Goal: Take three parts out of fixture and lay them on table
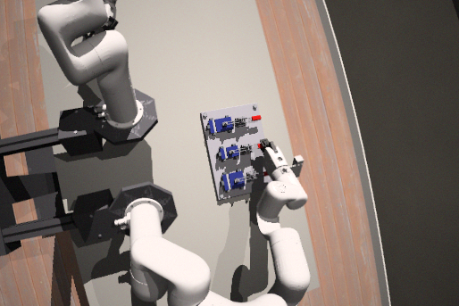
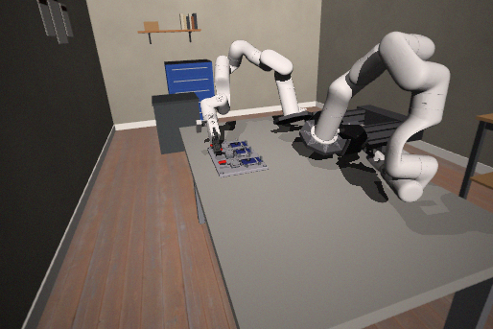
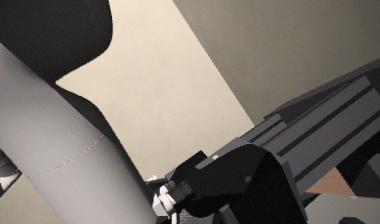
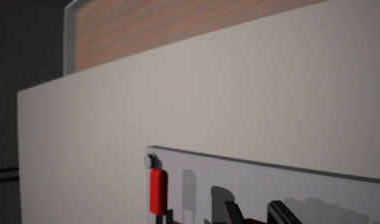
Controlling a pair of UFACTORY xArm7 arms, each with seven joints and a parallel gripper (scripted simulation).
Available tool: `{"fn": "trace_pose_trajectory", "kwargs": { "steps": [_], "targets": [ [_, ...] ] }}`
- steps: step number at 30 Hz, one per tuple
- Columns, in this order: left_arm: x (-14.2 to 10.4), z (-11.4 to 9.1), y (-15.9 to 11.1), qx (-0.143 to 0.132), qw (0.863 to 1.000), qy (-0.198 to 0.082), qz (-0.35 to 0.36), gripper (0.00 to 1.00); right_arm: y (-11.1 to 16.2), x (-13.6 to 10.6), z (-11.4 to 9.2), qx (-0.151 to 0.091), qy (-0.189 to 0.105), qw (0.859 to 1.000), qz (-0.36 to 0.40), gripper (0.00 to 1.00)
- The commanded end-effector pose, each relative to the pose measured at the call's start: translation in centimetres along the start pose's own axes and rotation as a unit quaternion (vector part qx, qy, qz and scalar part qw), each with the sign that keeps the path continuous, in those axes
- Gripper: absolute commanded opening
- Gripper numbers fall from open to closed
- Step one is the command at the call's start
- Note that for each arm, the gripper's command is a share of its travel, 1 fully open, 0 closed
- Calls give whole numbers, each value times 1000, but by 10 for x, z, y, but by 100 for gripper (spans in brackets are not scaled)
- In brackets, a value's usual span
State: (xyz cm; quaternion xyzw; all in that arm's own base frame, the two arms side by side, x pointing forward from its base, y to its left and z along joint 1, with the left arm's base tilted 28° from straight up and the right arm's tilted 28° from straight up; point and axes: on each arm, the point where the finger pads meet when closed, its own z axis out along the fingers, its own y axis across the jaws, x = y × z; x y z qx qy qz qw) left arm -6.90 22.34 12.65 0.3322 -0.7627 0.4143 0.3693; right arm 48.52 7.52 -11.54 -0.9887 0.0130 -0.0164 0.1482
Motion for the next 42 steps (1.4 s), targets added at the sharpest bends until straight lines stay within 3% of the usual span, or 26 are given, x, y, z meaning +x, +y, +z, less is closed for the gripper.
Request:
{"fn": "trace_pose_trajectory", "kwargs": {
  "steps": [1,15,16,42],
  "targets": [
    [0,-1,0,-1,1000,-1,-1,100,-2,1,-1,1,1,1000,-1,0],
    [0,-1,0,-1,1000,-1,-1,100,-2,1,-1,1,1,1000,-1,0],
    [0,-1,0,-1,1000,-1,-1,100,-2,1,-1,1,1,1000,-1,30],
    [0,-1,0,-1,1000,-1,-1,100,-2,1,-1,1,1,1000,-1,30]
  ]
}}
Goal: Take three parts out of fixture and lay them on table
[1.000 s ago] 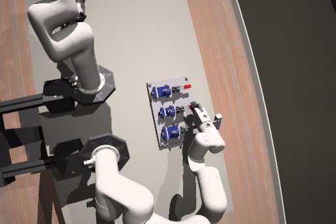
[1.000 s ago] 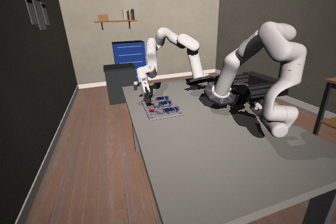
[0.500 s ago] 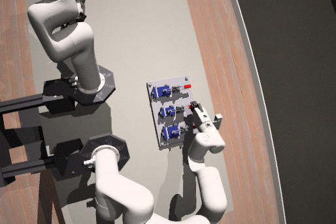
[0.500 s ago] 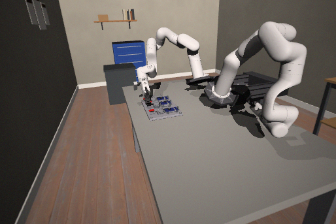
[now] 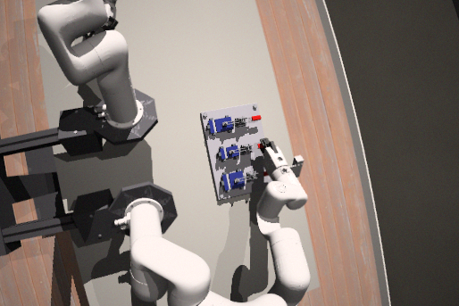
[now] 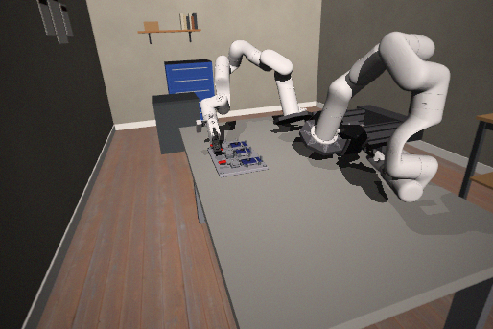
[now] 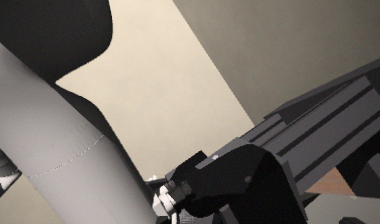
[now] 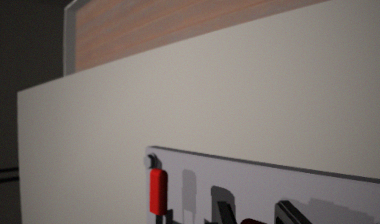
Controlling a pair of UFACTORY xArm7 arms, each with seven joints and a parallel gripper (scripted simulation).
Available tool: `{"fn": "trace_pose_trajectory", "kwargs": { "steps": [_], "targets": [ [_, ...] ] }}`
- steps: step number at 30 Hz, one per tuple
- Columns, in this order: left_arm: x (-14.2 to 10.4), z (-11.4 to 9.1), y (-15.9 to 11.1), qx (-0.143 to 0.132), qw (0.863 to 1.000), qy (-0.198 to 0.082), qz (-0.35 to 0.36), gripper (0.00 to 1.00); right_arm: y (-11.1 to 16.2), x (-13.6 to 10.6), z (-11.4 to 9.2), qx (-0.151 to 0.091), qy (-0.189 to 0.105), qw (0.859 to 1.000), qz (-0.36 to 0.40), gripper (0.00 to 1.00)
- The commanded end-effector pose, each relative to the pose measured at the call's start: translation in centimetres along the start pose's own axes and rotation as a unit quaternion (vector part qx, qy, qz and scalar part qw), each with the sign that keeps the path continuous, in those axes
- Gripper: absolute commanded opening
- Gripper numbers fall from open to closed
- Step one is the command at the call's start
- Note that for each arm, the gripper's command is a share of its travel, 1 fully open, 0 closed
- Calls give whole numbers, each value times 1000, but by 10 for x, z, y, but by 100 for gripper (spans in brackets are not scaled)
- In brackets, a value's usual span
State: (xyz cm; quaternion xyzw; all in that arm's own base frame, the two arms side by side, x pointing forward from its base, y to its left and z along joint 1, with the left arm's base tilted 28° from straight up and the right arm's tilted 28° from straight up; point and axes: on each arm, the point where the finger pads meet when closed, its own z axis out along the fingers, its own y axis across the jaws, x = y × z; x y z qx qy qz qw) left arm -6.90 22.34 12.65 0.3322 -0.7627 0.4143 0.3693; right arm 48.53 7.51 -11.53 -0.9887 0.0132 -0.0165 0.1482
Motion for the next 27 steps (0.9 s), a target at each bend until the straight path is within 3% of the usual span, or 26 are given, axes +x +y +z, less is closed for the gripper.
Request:
{"fn": "trace_pose_trajectory", "kwargs": {
  "steps": [1,15,27],
  "targets": [
    [0,-1,0,-1,1000,-1,-1,100,-2,1,-1,1,1,1000,-2,30],
    [0,-1,0,-1,1000,-1,-1,100,-2,1,-8,1,1,1000,-2,30],
    [0,-1,0,-1,1000,-1,-1,100,-2,1,-34,1,1,1000,-2,30]
  ]
}}
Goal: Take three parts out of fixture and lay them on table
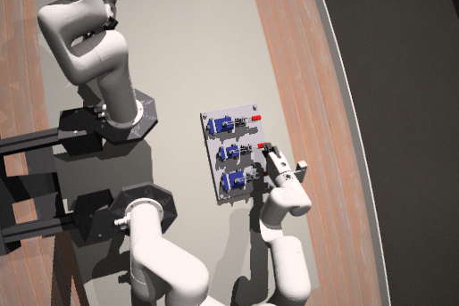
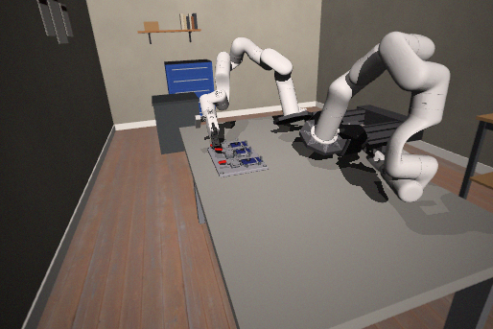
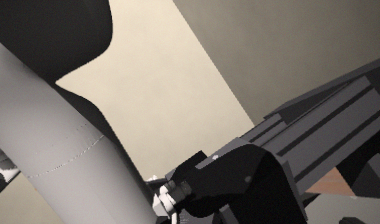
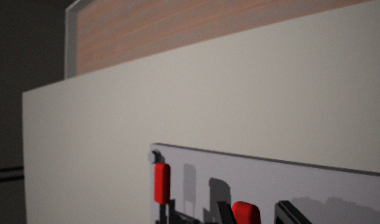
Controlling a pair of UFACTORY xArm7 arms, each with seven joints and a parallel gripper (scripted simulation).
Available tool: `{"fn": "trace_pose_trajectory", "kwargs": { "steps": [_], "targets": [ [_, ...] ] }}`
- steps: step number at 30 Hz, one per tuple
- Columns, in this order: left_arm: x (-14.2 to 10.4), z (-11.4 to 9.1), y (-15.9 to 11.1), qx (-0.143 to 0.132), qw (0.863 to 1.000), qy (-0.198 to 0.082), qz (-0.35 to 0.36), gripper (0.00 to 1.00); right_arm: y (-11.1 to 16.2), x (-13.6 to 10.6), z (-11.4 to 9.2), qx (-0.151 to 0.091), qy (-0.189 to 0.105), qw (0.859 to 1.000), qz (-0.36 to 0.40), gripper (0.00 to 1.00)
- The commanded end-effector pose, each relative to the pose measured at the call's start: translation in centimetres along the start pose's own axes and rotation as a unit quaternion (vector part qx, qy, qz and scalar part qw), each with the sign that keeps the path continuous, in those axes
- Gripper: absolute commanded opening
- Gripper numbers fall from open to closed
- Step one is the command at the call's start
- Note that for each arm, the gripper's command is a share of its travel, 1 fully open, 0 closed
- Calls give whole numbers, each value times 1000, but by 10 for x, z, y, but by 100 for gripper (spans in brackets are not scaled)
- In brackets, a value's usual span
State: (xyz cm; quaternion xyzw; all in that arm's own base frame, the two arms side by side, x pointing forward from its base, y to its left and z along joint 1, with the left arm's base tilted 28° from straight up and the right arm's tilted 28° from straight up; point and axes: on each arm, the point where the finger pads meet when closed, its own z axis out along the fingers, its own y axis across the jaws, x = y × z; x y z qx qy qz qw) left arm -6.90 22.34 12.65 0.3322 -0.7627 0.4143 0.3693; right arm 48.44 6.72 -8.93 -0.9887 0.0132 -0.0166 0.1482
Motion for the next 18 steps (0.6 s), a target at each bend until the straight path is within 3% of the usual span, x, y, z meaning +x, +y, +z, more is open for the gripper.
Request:
{"fn": "trace_pose_trajectory", "kwargs": {
  "steps": [1,18],
  "targets": [
    [0,-1,0,-1,1000,-1,-1,100,-2,1,-10,1,1,1000,-2,30],
    [0,-1,0,-1,1000,-1,-1,100,-2,1,-33,1,1,1000,-2,30]
  ]
}}
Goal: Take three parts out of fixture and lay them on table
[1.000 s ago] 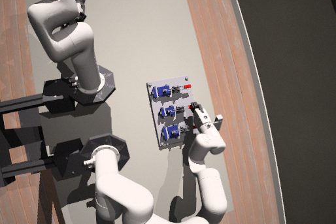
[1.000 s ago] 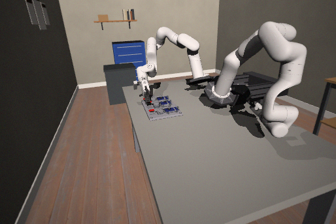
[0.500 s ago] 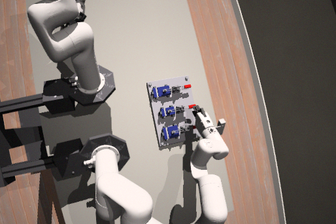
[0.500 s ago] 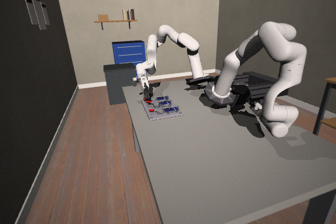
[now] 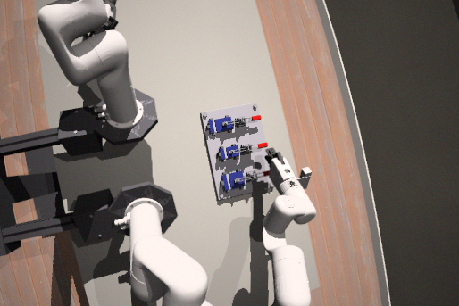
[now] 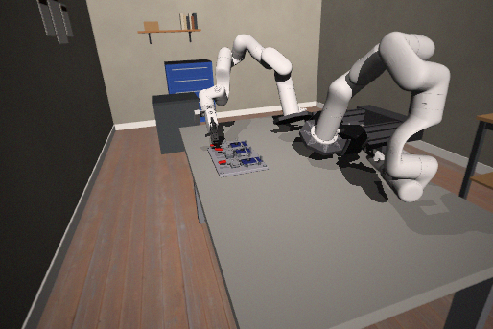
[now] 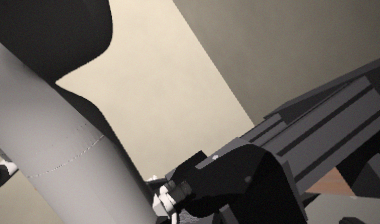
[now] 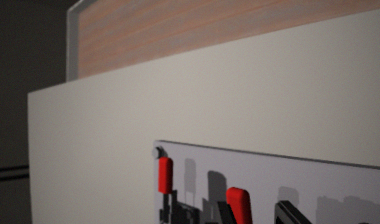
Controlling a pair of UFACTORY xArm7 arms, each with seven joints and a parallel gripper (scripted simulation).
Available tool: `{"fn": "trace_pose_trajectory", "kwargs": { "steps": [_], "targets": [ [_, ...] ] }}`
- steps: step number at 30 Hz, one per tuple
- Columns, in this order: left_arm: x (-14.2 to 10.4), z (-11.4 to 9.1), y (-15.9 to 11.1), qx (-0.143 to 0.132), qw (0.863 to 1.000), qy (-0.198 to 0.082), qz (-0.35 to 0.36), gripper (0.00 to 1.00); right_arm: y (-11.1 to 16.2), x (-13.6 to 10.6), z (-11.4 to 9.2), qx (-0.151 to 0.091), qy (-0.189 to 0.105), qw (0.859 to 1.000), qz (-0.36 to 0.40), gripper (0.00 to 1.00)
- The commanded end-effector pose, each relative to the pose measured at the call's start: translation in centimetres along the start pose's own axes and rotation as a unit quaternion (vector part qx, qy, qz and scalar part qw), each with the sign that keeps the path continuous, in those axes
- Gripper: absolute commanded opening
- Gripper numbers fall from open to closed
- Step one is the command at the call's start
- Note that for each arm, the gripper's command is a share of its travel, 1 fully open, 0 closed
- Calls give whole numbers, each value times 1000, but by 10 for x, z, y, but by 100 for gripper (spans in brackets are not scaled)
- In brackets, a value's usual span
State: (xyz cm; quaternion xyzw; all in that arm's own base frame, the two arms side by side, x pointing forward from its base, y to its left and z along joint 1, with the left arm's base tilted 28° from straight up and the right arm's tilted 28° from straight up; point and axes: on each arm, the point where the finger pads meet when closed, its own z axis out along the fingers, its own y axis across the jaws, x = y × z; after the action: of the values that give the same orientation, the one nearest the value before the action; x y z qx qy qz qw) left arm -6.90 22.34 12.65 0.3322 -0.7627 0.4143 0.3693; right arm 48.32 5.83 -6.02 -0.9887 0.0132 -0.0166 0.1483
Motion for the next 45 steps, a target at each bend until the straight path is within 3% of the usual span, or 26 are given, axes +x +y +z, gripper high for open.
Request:
{"fn": "trace_pose_trajectory", "kwargs": {
  "steps": [1,8,11,13,17,19,22,24,25,26,33,35,38,41,45],
  "targets": [
    [0,-1,0,-1,1000,-1,-1,100,-2,1,-3,0,1,1000,-2,30],
    [0,-1,0,-1,1000,-1,-1,100,-2,1,-3,0,1,1000,-2,30],
    [0,-1,0,-1,1000,-1,-1,100,-2,0,-2,-13,0,1000,-2,30],
    [0,-1,0,-1,1000,-1,-1,100,-1,0,-2,-39,-1,999,-2,30],
    [0,-1,0,-1,1000,-1,-1,100,-2,1,-3,-123,1,992,-2,30],
    [0,-1,0,-1,1000,-1,-1,100,-2,0,-2,-148,0,989,-1,30],
    [0,-1,0,-1,1000,-1,-1,100,-2,0,-2,-149,0,989,-1,30],
    [0,-1,0,-1,1000,-1,-1,100,-2,0,-3,-202,0,979,-1,30],
    [0,-1,0,-1,1000,-1,-1,100,-2,1,-3,-204,0,979,-1,30],
    [0,-1,0,-1,1000,-1,-1,100,-2,0,-2,-227,-1,974,-1,30],
    [0,-1,0,-1,1000,-1,-1,100,-2,1,-3,-316,1,949,-1,30],
    [0,-1,0,-1,1000,-1,-1,100,-2,0,-2,-355,0,935,-1,30],
    [0,-1,0,-1,1000,-1,-1,100,-2,0,-3,-359,0,933,-1,30],
    [0,-1,0,-1,1000,-1,-1,100,-2,1,-3,-382,2,924,-1,30],
    [0,-1,0,-1,1000,-1,-1,100,-2,1,-3,-382,2,924,-1,30]
  ]
}}
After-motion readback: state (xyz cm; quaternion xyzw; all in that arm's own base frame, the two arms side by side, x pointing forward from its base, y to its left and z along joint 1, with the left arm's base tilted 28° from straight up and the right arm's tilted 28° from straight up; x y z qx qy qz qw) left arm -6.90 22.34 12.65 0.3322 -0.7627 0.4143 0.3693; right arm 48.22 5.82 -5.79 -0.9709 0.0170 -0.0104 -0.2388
